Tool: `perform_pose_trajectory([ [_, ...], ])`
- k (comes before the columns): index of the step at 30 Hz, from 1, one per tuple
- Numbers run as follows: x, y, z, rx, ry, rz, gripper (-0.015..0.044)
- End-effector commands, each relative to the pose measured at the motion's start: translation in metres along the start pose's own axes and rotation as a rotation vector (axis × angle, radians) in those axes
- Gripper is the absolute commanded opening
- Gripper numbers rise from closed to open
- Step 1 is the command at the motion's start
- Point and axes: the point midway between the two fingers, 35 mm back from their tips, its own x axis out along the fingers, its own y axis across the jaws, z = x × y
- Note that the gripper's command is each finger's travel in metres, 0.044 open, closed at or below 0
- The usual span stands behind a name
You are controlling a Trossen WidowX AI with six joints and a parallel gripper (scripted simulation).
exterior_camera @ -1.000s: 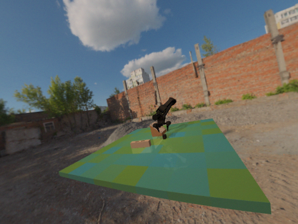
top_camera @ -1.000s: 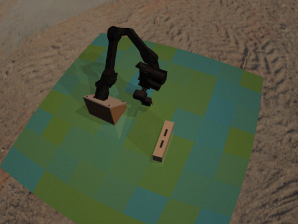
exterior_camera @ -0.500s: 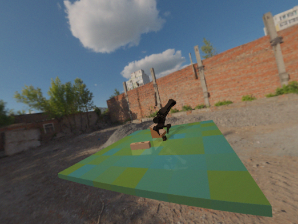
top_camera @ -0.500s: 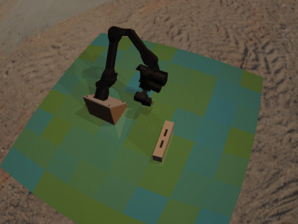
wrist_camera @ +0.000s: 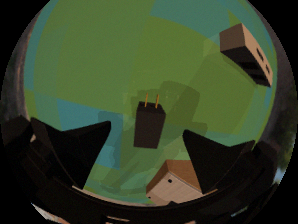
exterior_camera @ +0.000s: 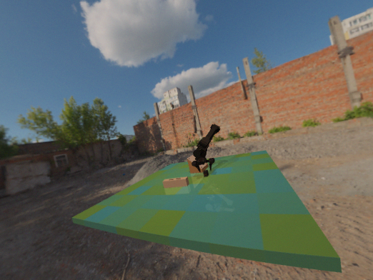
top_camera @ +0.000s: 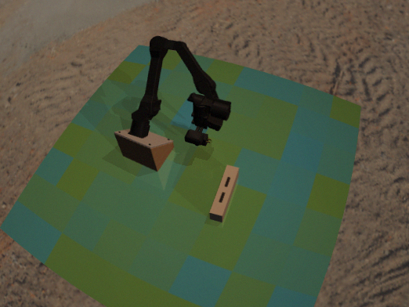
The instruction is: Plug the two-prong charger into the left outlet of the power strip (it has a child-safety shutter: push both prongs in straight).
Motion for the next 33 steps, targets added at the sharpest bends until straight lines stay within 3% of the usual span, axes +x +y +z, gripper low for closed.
perform_pose_trajectory([
  [1,0.008,0.000,-0.001,0.007,0.006,0.004,0.0440],
  [16,0.028,0.001,-0.001,0.008,0.006,0.007,0.0440],
  [28,0.025,0.001,0.000,0.000,0.002,0.004,0.0125],
  [33,0.025,0.001,0.000,0.000,0.002,0.004,0.0092],
])
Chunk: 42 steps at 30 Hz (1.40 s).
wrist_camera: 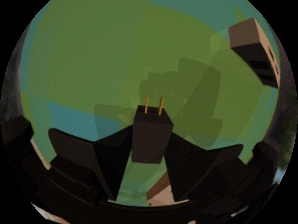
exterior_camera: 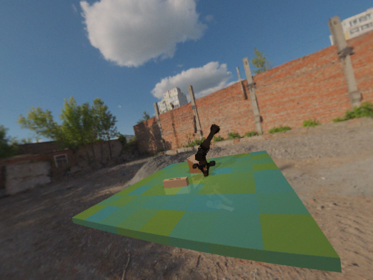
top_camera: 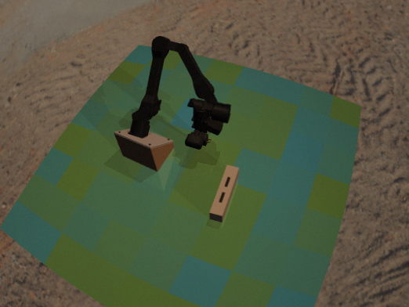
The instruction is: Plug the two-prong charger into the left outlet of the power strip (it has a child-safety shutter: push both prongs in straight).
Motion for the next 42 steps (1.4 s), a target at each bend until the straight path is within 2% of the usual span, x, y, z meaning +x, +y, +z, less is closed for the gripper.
perform_pose_trajectory([
  [1,-0.001,0.000,0.000,-0.002,0.000,0.000,0.0065],
  [4,-0.006,0.000,0.000,-0.001,0.000,-0.001,0.0000],
  [20,-0.054,-0.005,-0.007,0.005,0.005,0.000,0.0000],
  [42,-0.049,-0.034,0.012,0.002,0.002,-0.008,0.0000],
])
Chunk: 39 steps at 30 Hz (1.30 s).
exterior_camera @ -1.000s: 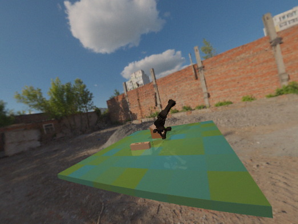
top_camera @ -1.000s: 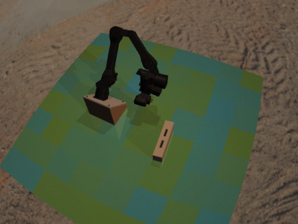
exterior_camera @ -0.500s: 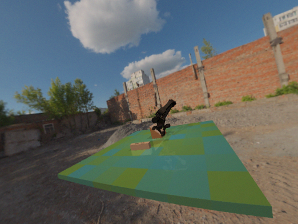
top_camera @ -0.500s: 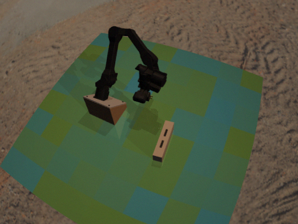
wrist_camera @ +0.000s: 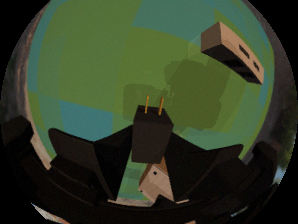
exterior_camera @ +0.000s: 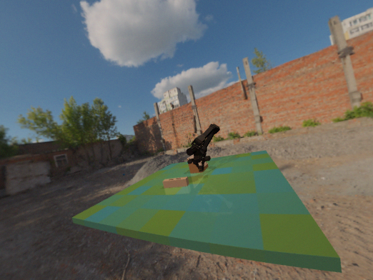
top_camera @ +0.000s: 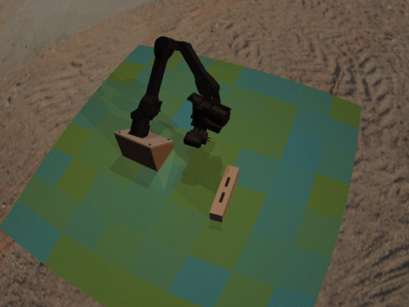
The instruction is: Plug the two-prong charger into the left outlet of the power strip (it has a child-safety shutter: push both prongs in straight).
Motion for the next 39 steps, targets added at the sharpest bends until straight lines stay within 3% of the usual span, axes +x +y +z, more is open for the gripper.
perform_pose_trajectory([
  [1,0.001,-0.007,0.005,-0.004,-0.001,-0.005,0.0000],
  [39,0.015,-0.073,0.029,-0.011,-0.004,-0.012,0.0000],
])
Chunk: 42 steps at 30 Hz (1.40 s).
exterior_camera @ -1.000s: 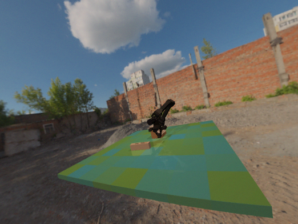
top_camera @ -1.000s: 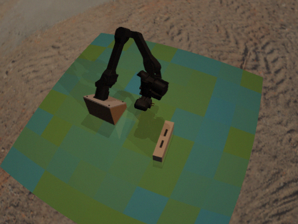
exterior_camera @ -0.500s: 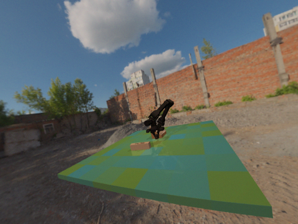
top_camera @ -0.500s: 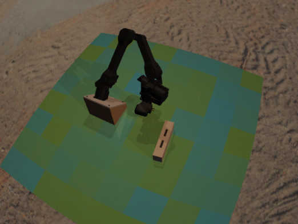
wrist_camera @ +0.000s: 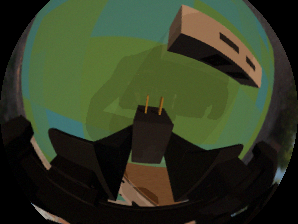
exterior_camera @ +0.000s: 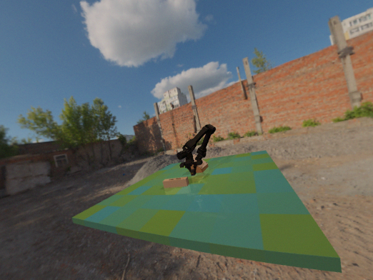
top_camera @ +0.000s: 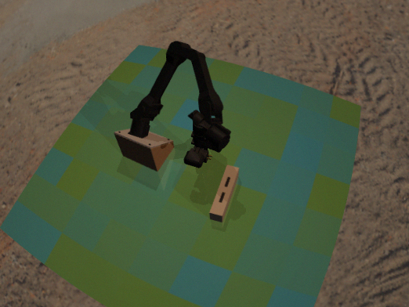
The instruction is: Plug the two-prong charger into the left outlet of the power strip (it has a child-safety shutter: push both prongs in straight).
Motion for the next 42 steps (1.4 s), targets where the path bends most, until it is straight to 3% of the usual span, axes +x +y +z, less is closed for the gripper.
perform_pose_trajectory([
  [1,0.002,-0.008,0.002,-0.004,0.000,-0.004,0.0000],
  [42,0.021,-0.072,0.012,-0.012,-0.002,0.001,0.0000],
])
